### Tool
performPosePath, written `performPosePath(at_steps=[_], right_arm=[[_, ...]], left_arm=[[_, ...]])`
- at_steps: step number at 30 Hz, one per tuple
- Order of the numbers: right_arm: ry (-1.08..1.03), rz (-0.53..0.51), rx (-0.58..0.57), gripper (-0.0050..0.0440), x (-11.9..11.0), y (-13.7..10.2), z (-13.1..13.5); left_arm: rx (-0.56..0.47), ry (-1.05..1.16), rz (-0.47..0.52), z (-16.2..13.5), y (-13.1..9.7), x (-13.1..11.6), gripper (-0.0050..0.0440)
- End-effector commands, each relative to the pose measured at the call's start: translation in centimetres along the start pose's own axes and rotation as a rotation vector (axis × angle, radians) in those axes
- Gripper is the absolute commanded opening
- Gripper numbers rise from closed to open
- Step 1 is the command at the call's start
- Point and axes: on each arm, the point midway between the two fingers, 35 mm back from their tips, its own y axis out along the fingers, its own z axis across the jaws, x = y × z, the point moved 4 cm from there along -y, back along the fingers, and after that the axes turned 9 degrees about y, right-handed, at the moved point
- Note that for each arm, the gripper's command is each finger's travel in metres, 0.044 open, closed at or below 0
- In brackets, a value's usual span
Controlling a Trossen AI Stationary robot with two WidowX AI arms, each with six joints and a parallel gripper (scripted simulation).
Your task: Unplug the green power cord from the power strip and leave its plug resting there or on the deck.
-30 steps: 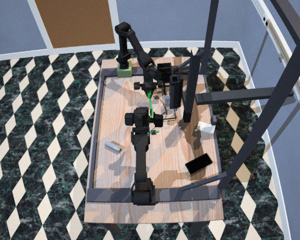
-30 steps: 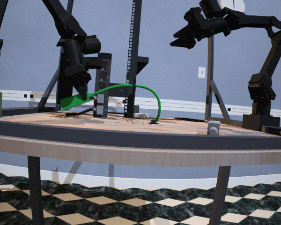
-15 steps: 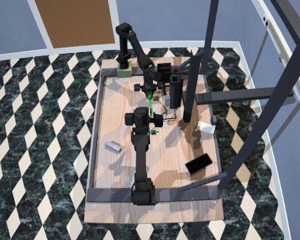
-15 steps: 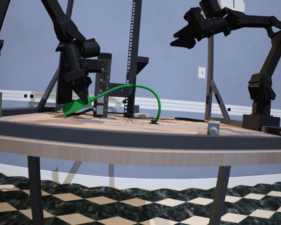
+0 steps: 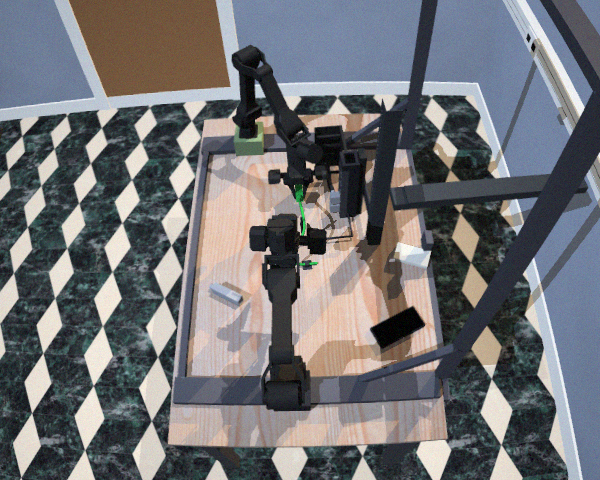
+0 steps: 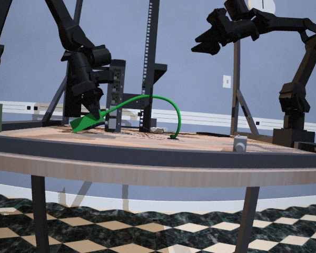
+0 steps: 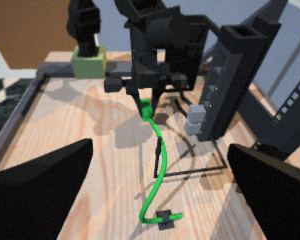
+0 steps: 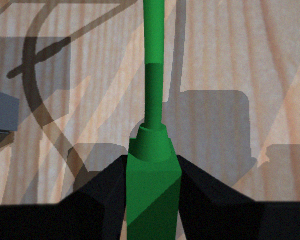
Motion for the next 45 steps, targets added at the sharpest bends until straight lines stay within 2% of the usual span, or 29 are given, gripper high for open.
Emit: performPosePath(at_steps=[1, 8, 14, 18, 25, 28, 35, 37, 41, 45], right_arm=[[0.003, -0.01, 0.012, 0.0078, -0.2, -0.5, 0.1], [-0.001, -0.003, 0.005, 0.0078, -0.4, -0.3, -0.1], [0.002, -0.012, 0.013, 0.0222, 0.1, -0.6, 0.2], [0.005, -0.024, 0.025, 0.0222, 1.3, -1.6, 0.5], [0.005, -0.025, 0.025, 0.0222, 2.1, -2.4, 0.6], [0.005, -0.024, 0.026, 0.0294, 2.7, -2.9, 0.7], [0.005, -0.026, 0.026, 0.03, 5.8, -6.3, 1.1], [0.005, -0.026, 0.026, 0.03, 5.8, -6.3, 1.1], [-0.026, -0.009, 0.023, 0.0396, 5.8, -6.1, 0.9], [-0.159, 0.022, 0.052, 0.04, 6.1, -6.9, 0.0]], left_arm=[[0.007, 0.003, -0.03, 0.2, -0.5, 0.9, 0.04], [0.007, 0.003, -0.03, 0.2, -0.5, 0.9, 0.04], [0.007, 0.003, -0.03, 0.2, -0.5, 0.9, 0.04], [0.007, 0.003, -0.03, 0.2, -0.5, 0.9, 0.04], [0.007, 0.003, -0.03, 0.2, -0.5, 0.9, 0.04], [0.007, 0.003, -0.03, 0.2, -0.5, 0.9, 0.04], [0.007, 0.003, -0.03, 0.2, -0.5, 0.9, 0.04], [0.007, 0.003, -0.03, 0.2, -0.5, 0.9, 0.04], [0.007, 0.003, -0.03, 0.2, -0.5, 0.9, 0.04], [0.007, 0.003, -0.03, 0.2, -0.5, 0.9, 0.04]])
